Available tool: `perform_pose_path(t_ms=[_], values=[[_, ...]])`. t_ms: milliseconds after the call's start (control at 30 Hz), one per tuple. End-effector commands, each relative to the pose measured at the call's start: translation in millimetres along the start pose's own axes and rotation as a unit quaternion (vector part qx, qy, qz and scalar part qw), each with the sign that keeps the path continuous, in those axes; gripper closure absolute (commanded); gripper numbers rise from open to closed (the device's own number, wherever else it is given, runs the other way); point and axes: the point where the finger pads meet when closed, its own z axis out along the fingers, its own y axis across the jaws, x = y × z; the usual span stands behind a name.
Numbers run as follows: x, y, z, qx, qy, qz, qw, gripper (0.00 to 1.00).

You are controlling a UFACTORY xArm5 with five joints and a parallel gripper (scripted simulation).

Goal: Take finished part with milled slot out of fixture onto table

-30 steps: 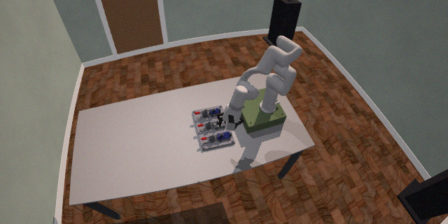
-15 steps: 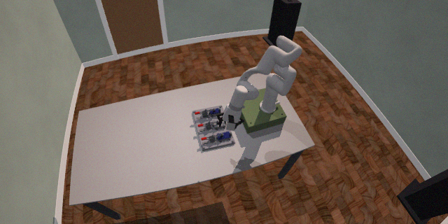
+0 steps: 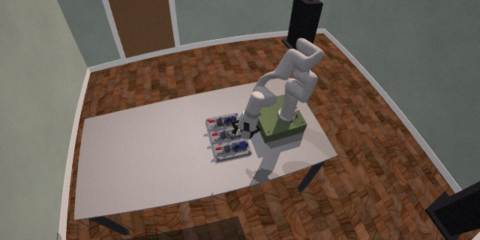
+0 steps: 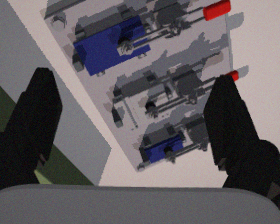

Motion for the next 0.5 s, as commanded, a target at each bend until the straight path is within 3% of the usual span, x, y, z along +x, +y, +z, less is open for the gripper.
perform_pose_path(t_ms=[0, 67, 200, 467], values=[[-17.0, 13.0, -0.1, 0.008, -0.021, 0.080, 0.997, 0.00], [-17.0, 13.0, -0.1, 0.008, -0.021, 0.080, 0.997, 0.00], [-37.4, 24.5, -0.1, 0.016, -0.045, 0.169, 0.985, 0.00], [-71.6, 40.0, -2.5, 0.025, -0.084, 0.309, 0.947, 0.00]])
